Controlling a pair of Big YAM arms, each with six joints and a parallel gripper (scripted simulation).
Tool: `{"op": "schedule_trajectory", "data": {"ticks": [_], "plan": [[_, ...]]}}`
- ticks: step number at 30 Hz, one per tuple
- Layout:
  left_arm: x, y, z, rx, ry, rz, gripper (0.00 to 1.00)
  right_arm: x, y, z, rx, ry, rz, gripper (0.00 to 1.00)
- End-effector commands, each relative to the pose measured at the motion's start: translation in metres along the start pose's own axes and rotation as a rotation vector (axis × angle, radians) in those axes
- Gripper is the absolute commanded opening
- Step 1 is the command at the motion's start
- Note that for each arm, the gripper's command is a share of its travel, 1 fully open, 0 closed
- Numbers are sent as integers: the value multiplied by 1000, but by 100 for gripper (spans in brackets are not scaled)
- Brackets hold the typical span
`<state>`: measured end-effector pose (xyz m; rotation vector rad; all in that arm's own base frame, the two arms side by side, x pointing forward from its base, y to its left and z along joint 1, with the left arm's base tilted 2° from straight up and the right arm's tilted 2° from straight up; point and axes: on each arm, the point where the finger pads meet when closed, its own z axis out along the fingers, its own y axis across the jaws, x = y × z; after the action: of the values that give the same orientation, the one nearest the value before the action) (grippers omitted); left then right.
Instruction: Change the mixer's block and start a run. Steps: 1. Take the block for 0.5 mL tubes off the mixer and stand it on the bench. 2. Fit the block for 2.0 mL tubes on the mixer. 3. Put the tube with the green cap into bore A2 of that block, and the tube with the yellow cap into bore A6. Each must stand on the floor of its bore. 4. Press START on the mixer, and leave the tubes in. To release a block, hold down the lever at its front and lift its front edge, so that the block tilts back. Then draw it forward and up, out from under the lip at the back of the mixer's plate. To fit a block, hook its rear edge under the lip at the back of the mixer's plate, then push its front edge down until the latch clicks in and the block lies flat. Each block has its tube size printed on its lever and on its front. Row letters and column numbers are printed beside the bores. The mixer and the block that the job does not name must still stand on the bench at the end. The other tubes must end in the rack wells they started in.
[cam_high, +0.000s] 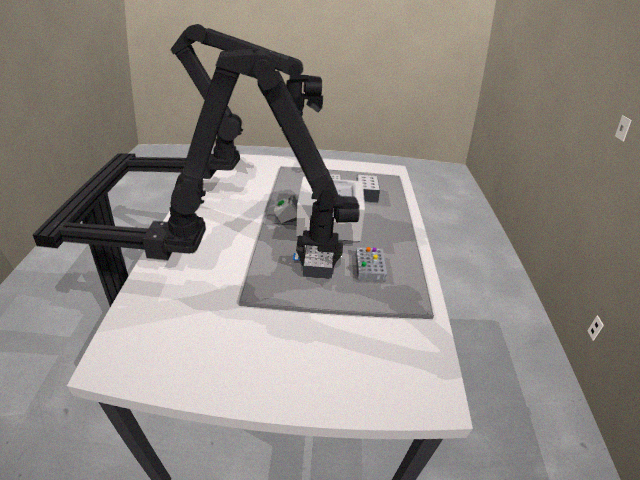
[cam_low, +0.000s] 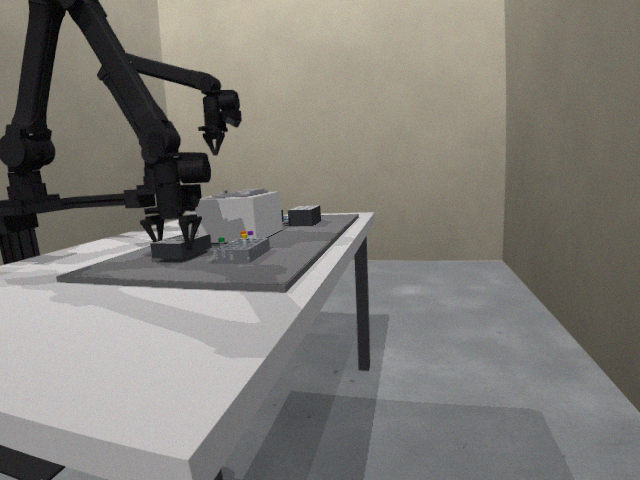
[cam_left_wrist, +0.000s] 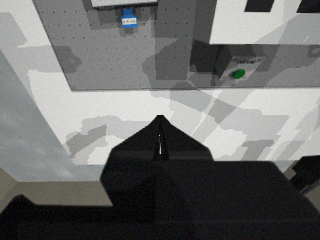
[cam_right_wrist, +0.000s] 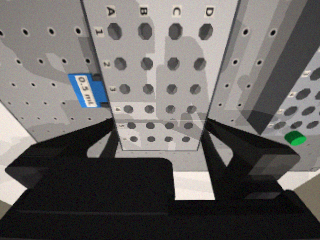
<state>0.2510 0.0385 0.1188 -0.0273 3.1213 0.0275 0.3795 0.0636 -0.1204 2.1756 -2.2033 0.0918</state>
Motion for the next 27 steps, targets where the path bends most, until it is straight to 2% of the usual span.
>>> {"op": "schedule_trajectory", "data": {"ticks": [1, 6, 13, 27], "plan": [[-2, -1, -2, 0, -6, 8, 0, -3, -29, -7, 64, -24, 12, 0], [0, -1, -1, 0, -1, 8, 0, -3, -29, 1, 49, -19, 27, 0], [-6, 0, -7, -2, -17, 8, 0, -6, -13, -6, 27, -16, 9, 0], [-20, 2, -21, -6, -55, 7, 0, -3, -16, -17, 44, -19, 10, 0]]}}
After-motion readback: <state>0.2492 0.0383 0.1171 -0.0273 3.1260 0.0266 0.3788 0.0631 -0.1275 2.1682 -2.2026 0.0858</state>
